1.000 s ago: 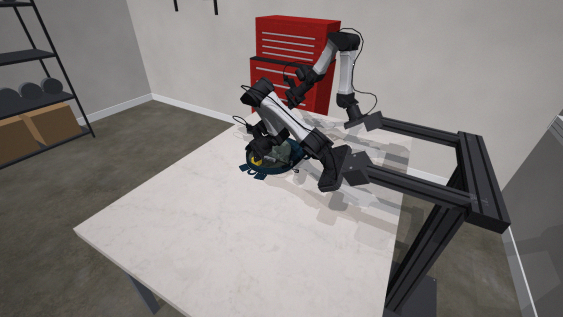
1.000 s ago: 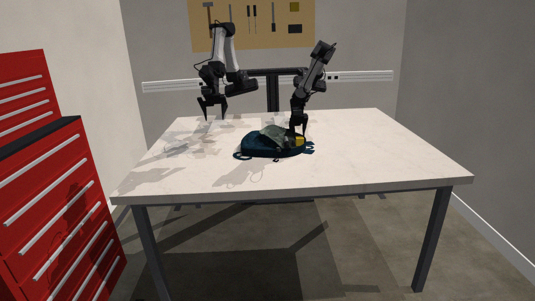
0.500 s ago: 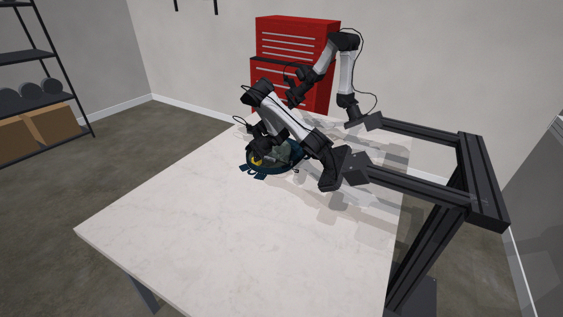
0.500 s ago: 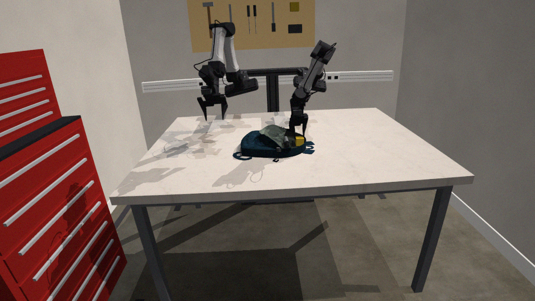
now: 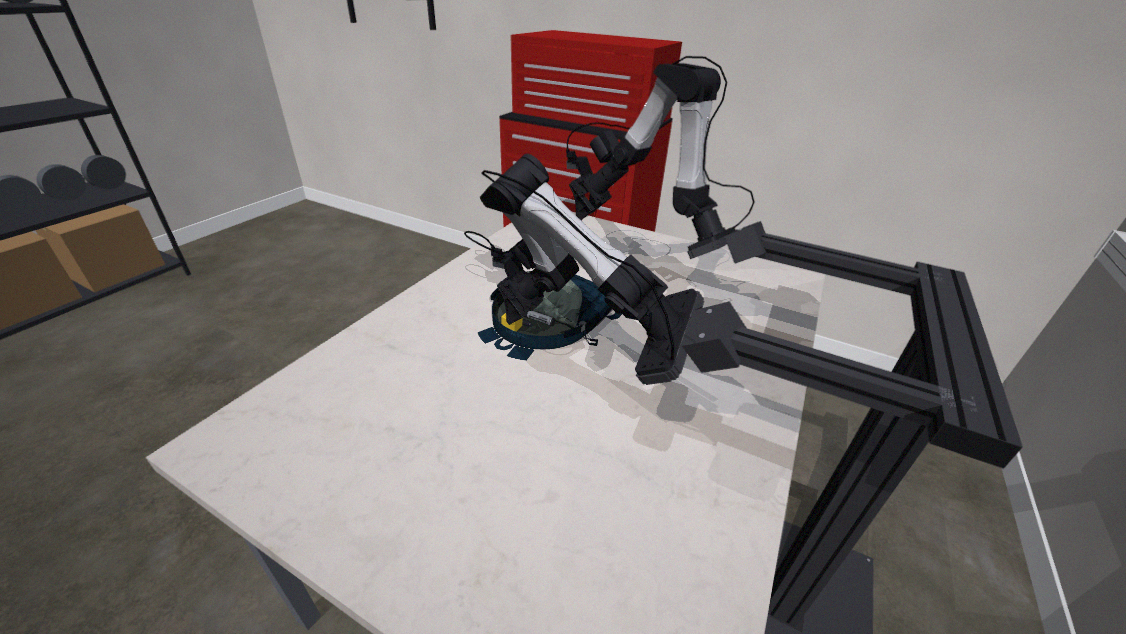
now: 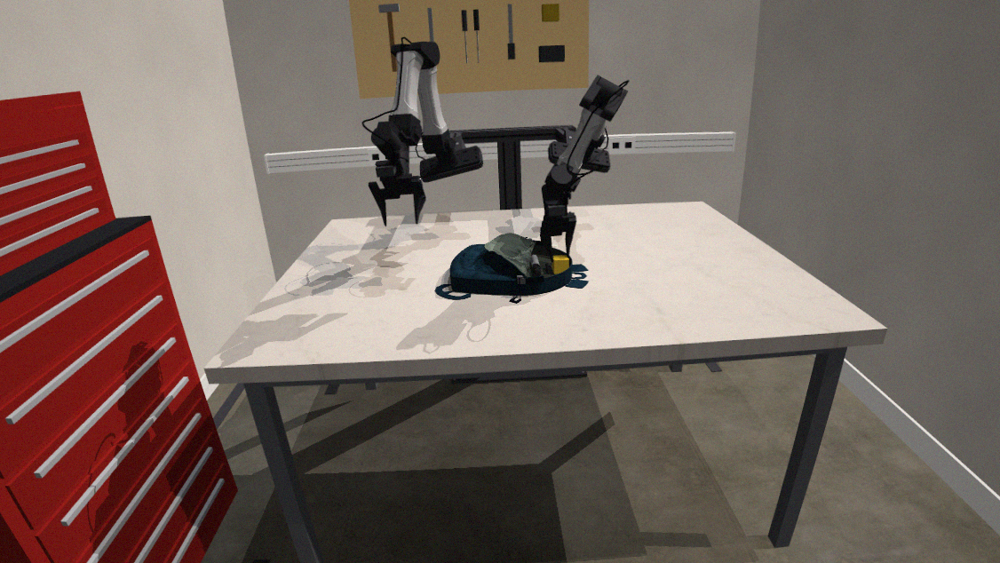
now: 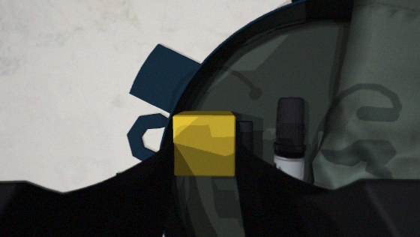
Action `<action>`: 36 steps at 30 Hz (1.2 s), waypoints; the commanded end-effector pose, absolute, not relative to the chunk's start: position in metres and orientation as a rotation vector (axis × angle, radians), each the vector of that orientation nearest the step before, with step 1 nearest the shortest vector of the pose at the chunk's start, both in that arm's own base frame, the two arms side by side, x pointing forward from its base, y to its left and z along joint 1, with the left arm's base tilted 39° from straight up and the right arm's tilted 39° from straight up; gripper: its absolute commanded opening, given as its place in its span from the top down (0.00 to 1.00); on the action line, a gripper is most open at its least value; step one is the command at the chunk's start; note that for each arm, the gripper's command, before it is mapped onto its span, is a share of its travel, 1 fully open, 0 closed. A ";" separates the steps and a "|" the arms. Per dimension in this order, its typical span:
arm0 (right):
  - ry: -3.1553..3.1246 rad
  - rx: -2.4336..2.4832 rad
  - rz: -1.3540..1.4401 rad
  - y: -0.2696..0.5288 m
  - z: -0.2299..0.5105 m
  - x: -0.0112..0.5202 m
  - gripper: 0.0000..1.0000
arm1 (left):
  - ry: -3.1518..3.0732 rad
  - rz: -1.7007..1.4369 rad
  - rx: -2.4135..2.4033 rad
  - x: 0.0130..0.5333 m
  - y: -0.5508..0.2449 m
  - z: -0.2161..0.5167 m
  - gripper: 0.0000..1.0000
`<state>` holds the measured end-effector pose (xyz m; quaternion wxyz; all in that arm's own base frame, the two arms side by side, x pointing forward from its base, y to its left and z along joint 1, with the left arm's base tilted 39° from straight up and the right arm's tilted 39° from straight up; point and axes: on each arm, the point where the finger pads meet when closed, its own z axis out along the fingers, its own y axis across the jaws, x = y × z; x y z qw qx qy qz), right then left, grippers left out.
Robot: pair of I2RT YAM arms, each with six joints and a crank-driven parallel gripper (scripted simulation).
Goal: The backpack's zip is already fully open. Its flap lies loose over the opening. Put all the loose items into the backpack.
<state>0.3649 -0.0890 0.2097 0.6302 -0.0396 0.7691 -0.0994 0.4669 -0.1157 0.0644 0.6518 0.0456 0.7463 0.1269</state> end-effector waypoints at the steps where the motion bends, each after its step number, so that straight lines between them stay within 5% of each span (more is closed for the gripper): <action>1: 1.743 -0.096 -0.230 -0.088 0.216 0.366 0.10 | 1.680 0.275 0.103 0.468 -0.120 0.071 0.63; 4: 1.743 -0.096 -0.230 -0.088 0.216 0.366 0.10 | 1.680 0.275 0.103 0.468 -0.120 0.071 0.63; 5: 1.743 -0.096 -0.230 -0.088 0.216 0.366 0.10 | 1.680 0.275 0.103 0.468 -0.120 0.071 0.53; 36: 1.743 -0.096 -0.230 -0.088 0.216 0.366 0.10 | 1.680 0.275 0.102 0.468 -0.120 0.070 0.56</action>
